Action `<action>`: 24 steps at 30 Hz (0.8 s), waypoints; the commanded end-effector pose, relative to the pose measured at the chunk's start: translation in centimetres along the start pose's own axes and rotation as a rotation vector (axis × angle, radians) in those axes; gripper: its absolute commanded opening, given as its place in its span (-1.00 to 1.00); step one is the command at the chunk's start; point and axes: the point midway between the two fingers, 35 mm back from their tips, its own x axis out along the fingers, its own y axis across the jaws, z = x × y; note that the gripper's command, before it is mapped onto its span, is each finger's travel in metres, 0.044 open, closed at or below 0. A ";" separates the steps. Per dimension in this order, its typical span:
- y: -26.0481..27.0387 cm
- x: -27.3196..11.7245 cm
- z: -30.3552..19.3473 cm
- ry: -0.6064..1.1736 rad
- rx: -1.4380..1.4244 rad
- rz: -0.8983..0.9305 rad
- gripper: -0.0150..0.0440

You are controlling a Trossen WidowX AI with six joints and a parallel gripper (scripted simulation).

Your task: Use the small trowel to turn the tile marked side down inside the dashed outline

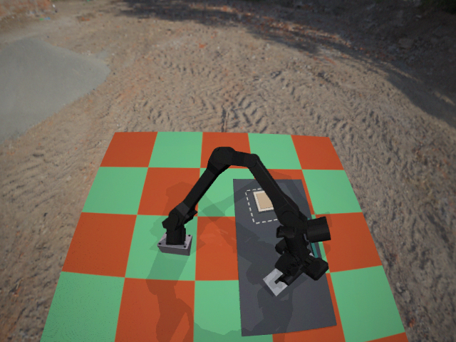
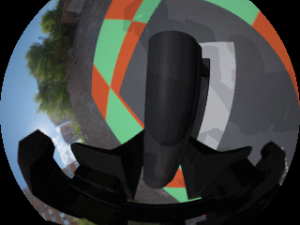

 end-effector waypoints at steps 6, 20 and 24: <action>1.4 0.9 1.7 -0.174 0.186 0.042 -0.49; 2.3 1.8 4.6 -0.438 0.423 0.126 -0.49; 2.5 1.9 5.4 -0.512 0.481 0.161 -0.49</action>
